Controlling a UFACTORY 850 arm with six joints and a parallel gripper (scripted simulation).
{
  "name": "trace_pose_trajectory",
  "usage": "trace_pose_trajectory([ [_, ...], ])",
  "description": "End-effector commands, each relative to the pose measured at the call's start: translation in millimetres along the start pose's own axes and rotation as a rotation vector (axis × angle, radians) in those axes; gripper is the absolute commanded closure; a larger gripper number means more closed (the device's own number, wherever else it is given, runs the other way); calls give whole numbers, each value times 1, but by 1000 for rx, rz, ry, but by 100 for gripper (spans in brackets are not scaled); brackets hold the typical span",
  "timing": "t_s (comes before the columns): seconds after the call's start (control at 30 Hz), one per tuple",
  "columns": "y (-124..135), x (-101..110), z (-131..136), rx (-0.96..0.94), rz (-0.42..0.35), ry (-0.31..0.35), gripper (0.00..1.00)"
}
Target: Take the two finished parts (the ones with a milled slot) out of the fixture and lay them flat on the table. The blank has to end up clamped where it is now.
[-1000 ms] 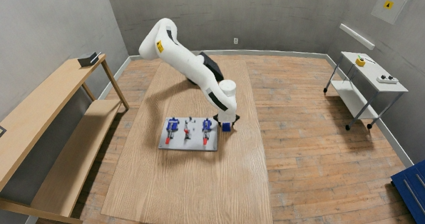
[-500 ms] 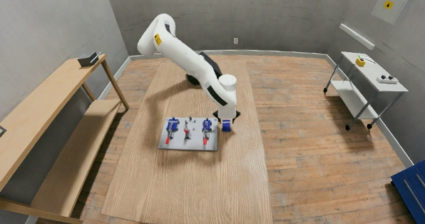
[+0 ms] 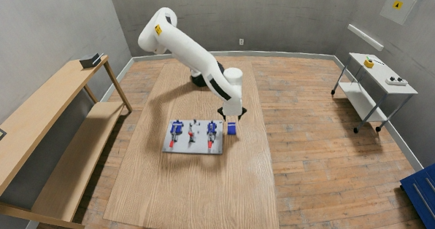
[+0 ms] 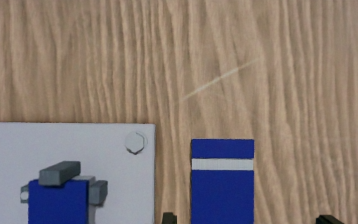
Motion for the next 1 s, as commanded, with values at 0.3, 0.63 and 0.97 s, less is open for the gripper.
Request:
trace_pose_trajectory([
  [0.3, 1, 17, 0, 0, -1, 1, 18],
  [0.63, 1, 17, 0, 0, -1, 1, 18],
  [0.97, 1, 24, 0, 0, -1, 1, 52],
])
Point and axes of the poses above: the point where the finger pads meet when closed, its own x axis back along the fingers, its own z axis across the jaws, y = z × x, the point moved 2 cm from there along x, back along the fingers, and after that the axes turned 4 degrees about -x, right-handed, at the moved point
